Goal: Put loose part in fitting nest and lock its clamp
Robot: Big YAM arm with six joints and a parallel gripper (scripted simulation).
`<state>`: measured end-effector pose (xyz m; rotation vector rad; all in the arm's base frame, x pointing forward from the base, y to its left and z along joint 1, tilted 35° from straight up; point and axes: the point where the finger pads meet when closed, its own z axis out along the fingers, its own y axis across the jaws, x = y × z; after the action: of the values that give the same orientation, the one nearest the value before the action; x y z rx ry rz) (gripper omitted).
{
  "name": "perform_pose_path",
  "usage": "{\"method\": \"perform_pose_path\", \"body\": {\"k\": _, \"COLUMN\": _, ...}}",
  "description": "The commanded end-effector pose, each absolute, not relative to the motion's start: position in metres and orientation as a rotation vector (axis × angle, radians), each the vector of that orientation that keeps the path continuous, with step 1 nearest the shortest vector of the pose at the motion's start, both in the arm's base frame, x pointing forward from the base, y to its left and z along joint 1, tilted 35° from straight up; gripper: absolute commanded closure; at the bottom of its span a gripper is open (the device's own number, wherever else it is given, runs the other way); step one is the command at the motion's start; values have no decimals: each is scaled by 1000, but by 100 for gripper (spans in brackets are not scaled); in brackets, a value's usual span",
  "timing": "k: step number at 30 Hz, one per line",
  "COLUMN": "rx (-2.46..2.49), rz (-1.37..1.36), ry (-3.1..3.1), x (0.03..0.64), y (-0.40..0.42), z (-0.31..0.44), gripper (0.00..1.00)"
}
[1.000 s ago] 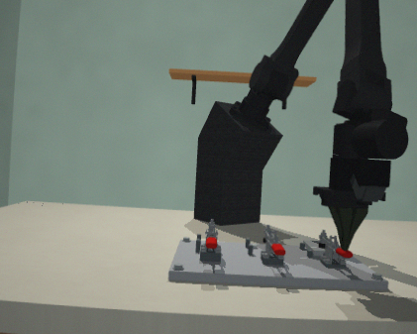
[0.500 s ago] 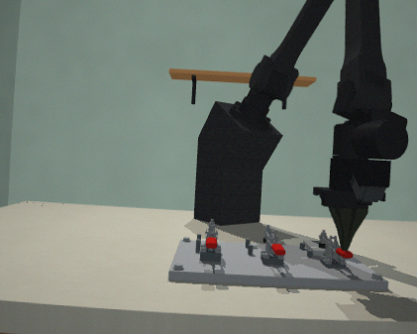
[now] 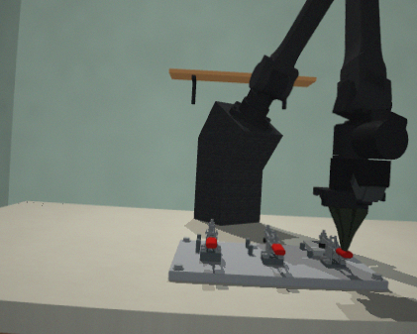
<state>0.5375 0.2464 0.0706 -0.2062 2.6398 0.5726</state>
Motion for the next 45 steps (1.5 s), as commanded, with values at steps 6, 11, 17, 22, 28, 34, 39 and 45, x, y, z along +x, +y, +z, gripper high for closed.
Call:
{"method": "perform_pose_path", "body": {"k": 6, "rx": -224, "rz": 580, "ry": 2609, "x": 552, "y": 263, "z": 72, "gripper": 100}}
{"method": "perform_pose_path", "body": {"k": 11, "rx": -224, "rz": 580, "ry": 2609, "x": 552, "y": 264, "z": 71, "gripper": 100}}
{"method": "perform_pose_path", "body": {"k": 17, "rx": -225, "rz": 582, "ry": 2609, "x": 552, "y": 264, "z": 71, "gripper": 100}}
{"method": "perform_pose_path", "body": {"k": 22, "rx": -225, "rz": 582, "ry": 2609, "x": 552, "y": 264, "z": 71, "gripper": 100}}
{"method": "perform_pose_path", "body": {"k": 28, "rx": -225, "rz": 582, "ry": 2609, "x": 552, "y": 264, "z": 71, "gripper": 100}}
{"method": "perform_pose_path", "body": {"k": 34, "rx": -225, "rz": 582, "ry": 2609, "x": 552, "y": 264, "z": 71, "gripper": 100}}
{"method": "perform_pose_path", "body": {"k": 39, "rx": -225, "rz": 582, "ry": 2609, "x": 552, "y": 264, "z": 71, "gripper": 100}}
{"method": "perform_pose_path", "body": {"k": 45, "rx": -235, "rz": 580, "ry": 2602, "x": 542, "y": 256, "z": 91, "gripper": 100}}
